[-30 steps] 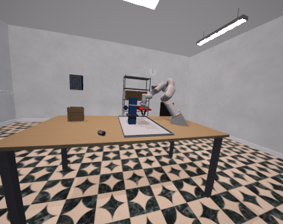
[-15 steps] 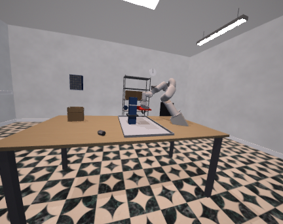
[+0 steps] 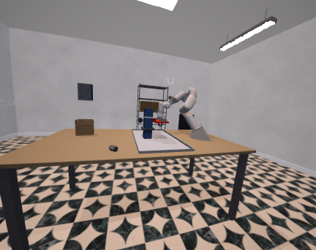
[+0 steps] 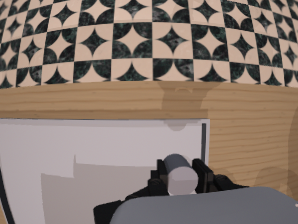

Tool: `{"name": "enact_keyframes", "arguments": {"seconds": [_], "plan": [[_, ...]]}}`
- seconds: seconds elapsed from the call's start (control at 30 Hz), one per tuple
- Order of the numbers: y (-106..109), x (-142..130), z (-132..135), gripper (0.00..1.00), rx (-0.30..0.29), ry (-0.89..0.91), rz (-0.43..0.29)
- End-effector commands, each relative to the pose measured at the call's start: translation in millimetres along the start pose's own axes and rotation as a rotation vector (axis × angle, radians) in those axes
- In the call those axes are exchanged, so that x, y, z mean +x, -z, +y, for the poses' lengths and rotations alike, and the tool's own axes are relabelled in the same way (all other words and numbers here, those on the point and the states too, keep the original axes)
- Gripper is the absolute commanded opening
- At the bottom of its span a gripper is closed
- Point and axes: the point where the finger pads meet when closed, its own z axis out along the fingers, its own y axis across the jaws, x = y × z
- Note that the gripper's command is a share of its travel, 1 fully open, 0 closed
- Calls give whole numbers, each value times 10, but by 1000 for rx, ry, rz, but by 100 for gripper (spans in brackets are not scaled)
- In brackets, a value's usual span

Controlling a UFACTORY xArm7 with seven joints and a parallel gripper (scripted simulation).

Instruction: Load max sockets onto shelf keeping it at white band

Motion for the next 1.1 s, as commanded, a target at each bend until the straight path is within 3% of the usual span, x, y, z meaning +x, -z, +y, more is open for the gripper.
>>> {"name": "enact_keyframes", "arguments": {"seconds": [0.0,0.57,1.07], "plan": [[11,10,-6,0,2,0,2],[192,9,60,0,2,0,2],[725,8,258,0,2,0,2]]}}
